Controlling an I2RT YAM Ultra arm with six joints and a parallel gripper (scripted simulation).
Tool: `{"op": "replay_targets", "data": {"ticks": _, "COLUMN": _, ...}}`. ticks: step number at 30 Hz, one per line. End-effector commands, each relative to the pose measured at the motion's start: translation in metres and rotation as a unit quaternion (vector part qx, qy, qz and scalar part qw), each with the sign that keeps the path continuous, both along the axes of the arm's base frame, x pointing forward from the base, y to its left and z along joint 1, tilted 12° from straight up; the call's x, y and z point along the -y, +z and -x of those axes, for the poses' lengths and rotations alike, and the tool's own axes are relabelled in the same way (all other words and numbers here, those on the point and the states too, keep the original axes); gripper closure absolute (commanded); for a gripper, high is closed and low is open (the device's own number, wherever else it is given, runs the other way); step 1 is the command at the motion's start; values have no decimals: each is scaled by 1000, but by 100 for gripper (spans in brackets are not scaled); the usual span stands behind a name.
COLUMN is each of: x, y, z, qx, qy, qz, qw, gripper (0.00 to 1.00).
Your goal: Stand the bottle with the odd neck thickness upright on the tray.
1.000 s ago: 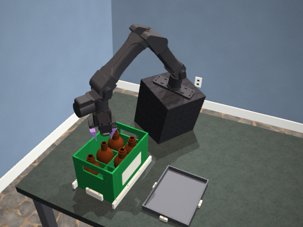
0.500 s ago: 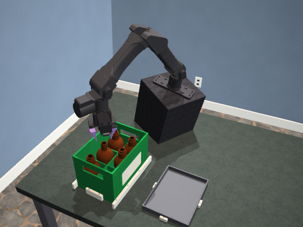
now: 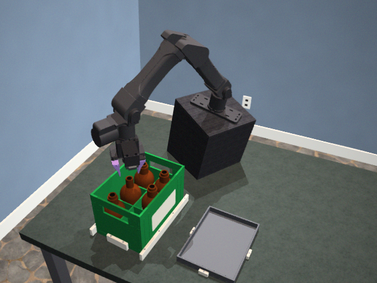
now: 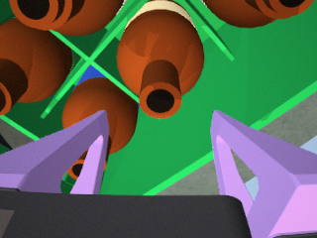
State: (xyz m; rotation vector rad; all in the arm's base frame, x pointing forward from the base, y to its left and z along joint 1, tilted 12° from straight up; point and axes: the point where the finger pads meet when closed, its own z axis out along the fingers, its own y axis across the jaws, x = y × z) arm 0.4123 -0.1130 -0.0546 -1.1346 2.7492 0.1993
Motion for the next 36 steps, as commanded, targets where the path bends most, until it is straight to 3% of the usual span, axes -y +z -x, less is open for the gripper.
{"op": "replay_targets", "data": {"ticks": 1, "x": -2, "y": 6, "z": -7, "qx": 16, "qy": -2, "qz": -2, "qw": 1000, "gripper": 39}}
{"op": "replay_targets", "data": {"ticks": 36, "x": 1, "y": 7, "z": -9, "qx": 18, "qy": -4, "qz": 0, "qw": 1000, "gripper": 39}}
